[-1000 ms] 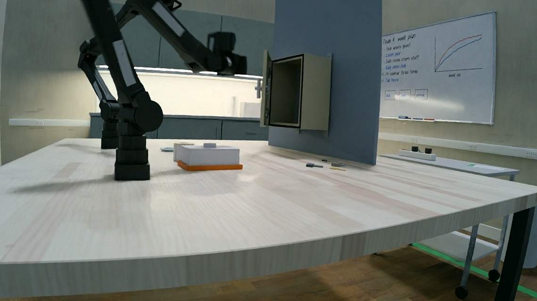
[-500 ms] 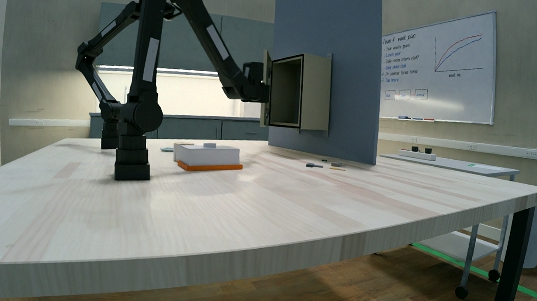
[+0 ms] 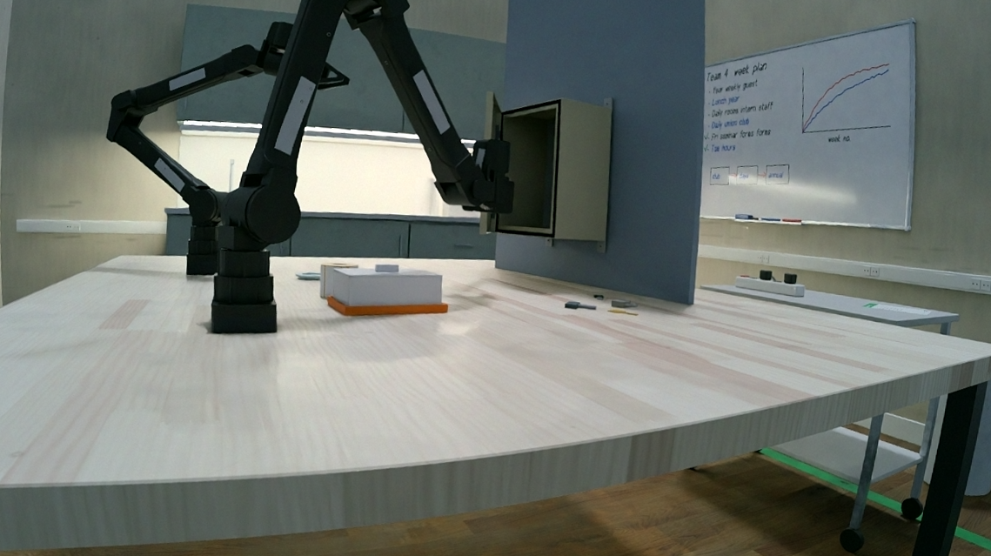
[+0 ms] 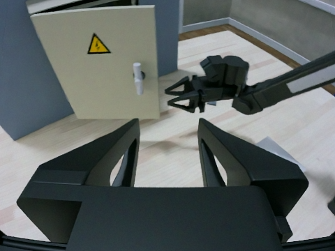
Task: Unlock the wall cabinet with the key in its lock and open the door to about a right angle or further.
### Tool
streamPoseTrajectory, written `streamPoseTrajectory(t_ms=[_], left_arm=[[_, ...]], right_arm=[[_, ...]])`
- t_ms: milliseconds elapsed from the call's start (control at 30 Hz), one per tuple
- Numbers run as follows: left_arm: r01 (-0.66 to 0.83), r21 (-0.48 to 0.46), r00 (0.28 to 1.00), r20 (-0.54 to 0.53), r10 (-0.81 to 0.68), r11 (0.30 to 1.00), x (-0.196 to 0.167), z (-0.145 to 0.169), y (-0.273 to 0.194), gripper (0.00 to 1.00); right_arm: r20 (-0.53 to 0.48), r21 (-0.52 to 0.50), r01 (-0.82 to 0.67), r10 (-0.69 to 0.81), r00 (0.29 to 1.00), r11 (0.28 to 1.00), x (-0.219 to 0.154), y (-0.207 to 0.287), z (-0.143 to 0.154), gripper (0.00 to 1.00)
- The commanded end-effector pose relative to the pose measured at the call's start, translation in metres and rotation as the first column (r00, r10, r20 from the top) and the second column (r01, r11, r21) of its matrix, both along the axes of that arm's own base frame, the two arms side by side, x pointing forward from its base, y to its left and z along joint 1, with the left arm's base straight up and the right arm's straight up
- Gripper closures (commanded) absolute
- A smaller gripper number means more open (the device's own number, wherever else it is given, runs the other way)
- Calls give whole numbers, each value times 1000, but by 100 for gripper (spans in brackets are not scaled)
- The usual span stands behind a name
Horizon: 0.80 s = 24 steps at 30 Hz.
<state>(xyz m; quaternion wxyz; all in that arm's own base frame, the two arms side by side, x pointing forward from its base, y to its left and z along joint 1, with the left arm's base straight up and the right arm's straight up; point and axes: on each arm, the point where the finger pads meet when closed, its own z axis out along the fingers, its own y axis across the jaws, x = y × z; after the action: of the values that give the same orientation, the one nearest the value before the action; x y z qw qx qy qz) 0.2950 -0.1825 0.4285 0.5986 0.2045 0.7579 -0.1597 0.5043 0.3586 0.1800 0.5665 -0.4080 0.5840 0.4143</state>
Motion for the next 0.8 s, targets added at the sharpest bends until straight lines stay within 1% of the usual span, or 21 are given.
streamPoseTrajectory(t_ms=[0,33,167,267,367,533,767], left_arm=[[-33,-12,999,-10,33,999,16,-5,1,57],[-36,-9,999,-13,36,999,18,-8,0,57],[-47,-2,999,-15,47,999,28,-15,-1,57],[-52,6,999,-10,52,999,34,-20,-2,57],[-55,2,998,-4,55,998,35,-18,-2,57],[-66,11,998,-5,66,998,46,-30,-4,57],[-79,16,997,8,79,997,58,-37,-5,57]], right_arm=[[78,22,7,-9,997,1000,18,2,32,49],[66,17,3,-4,998,1000,18,6,27,49],[62,15,-8,7,998,1000,18,18,27,49],[59,14,-8,8,998,1000,20,22,28,49],[58,14,-9,8,998,1000,21,24,27,49],[58,14,-8,8,998,1000,23,31,27,49],[58,14,-8,8,998,1000,26,41,27,49]])
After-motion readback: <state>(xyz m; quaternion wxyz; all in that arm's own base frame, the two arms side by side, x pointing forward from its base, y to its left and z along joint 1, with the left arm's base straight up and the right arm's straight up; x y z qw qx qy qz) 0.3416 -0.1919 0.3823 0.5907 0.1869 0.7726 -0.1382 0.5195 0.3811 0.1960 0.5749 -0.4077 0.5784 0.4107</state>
